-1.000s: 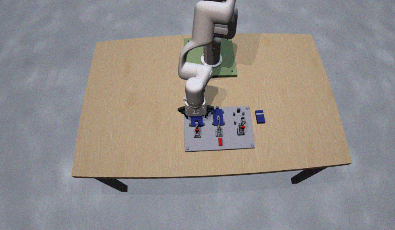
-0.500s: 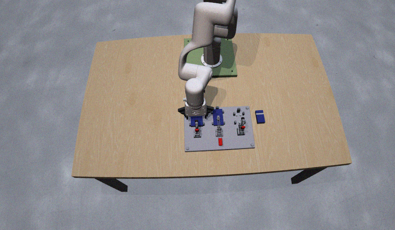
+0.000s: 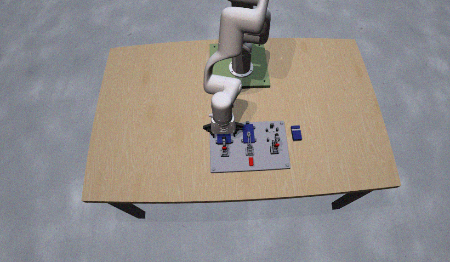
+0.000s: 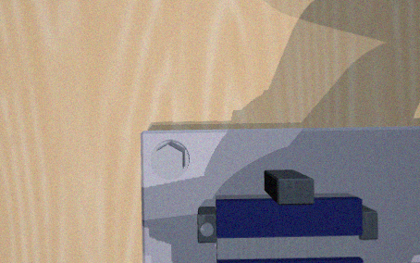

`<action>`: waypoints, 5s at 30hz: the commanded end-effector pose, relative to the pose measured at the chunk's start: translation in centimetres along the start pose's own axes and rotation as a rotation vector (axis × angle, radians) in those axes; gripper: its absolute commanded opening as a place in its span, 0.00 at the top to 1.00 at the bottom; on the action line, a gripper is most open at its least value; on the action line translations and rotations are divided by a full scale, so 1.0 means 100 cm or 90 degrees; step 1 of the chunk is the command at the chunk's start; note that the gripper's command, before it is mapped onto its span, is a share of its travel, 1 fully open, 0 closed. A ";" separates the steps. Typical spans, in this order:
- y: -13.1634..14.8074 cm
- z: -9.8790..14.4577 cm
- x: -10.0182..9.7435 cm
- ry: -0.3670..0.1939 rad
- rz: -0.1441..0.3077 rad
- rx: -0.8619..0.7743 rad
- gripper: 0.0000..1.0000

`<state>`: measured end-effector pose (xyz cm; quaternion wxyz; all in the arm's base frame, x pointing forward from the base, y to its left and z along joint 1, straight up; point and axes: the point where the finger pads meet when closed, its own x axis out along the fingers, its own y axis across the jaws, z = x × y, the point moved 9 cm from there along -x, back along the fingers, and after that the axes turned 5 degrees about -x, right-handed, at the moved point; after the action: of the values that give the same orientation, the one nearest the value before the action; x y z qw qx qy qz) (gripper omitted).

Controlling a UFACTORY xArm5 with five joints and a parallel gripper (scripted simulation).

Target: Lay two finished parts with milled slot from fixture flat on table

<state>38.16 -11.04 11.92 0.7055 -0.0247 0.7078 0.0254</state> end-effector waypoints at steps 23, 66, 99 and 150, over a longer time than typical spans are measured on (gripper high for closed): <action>-0.001 0.001 0.007 -0.003 -0.001 0.000 0.00; -0.001 0.001 0.007 -0.003 -0.001 0.000 1.00; 0.000 0.001 -0.009 -0.003 -0.001 0.000 1.00; 0.000 -0.002 -0.041 -0.003 -0.001 0.000 1.00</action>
<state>38.01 -11.03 15.40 0.7057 -0.0247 0.7077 0.0254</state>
